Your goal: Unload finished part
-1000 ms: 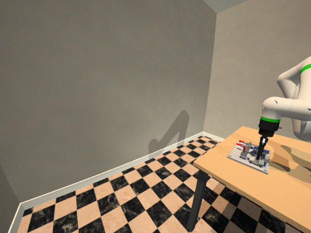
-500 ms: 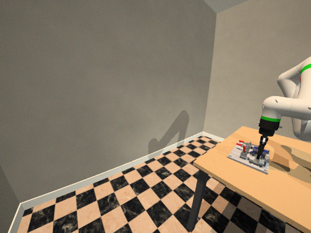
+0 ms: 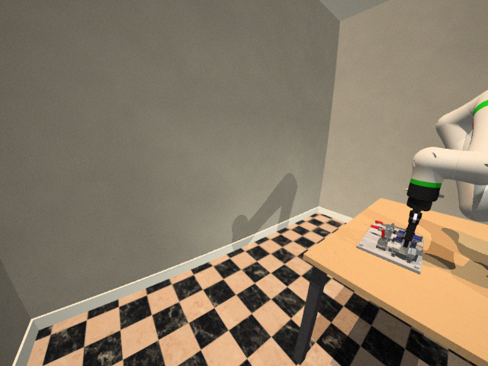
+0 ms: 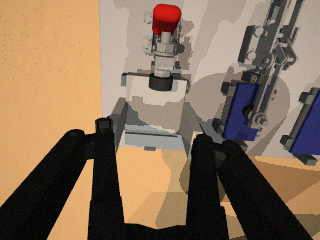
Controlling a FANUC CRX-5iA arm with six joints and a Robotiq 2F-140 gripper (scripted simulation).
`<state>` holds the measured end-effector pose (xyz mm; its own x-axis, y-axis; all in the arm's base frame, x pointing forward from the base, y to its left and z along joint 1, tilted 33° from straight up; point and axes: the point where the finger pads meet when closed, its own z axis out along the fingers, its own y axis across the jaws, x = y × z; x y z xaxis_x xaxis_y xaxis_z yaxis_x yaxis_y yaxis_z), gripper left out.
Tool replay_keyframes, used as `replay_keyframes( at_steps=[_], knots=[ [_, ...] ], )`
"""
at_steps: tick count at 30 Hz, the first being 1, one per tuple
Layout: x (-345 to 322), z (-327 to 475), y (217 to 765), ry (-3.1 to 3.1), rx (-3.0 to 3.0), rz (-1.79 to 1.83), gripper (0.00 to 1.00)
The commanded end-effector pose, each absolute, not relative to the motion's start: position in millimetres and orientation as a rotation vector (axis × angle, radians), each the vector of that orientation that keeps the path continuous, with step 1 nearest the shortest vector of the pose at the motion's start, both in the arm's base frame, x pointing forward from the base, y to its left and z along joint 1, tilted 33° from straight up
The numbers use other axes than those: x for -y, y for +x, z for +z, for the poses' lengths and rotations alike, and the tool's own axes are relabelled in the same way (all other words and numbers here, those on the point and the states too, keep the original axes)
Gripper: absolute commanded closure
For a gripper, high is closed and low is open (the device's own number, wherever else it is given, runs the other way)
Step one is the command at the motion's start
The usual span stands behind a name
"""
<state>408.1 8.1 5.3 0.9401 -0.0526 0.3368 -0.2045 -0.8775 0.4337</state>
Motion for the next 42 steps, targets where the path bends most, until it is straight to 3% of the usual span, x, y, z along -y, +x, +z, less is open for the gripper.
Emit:
replay_keyframes(
  at_steps=[1,42],
  knots=[
    [-9.1,6.7,407.7,2.618,0.184,0.437,1.00],
    [-19.5,24.4,400.6,2.618,0.184,0.437,1.00]
  ],
)
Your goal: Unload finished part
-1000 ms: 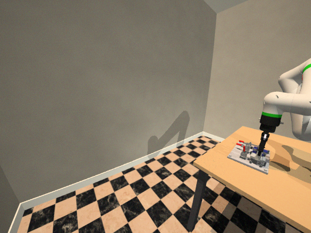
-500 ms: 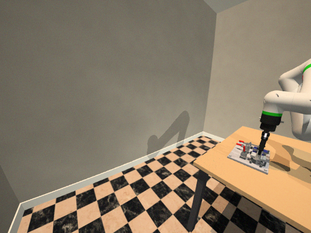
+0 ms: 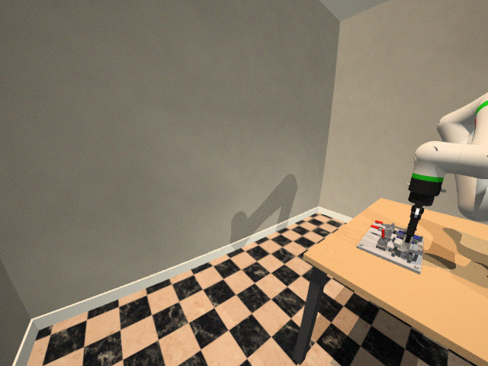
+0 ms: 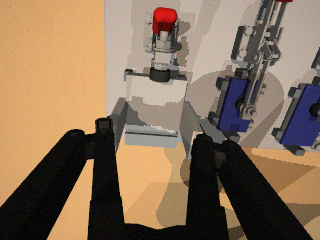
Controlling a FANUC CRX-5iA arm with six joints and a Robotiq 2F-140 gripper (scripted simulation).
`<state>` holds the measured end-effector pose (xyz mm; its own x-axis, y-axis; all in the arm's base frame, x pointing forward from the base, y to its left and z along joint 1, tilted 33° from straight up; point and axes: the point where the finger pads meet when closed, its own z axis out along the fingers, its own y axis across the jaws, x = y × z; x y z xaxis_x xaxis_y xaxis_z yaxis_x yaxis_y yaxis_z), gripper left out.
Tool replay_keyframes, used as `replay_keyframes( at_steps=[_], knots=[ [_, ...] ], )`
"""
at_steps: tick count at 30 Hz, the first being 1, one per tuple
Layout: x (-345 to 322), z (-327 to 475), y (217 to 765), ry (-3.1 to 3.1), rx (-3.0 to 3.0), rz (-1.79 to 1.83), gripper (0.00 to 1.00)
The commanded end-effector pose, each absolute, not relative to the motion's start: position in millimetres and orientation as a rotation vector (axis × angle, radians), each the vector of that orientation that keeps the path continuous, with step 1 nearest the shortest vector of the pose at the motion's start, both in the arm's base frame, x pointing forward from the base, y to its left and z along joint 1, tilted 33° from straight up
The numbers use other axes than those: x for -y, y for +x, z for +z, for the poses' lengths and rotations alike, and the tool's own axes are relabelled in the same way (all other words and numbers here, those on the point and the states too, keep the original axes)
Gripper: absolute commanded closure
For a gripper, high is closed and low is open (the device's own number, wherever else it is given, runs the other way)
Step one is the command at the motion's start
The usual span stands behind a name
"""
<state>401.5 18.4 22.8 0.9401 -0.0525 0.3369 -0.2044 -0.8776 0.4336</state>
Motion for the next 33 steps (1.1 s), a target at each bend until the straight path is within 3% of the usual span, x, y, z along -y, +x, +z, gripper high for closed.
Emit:
replay_keyframes(
  at_steps=[1,33],
  knots=[
    [-20.3,25.6,399.8,2.618,0.184,0.437,1.00],
    [-33.5,46.1,386.5,2.618,0.184,0.438,1.00]
  ],
)
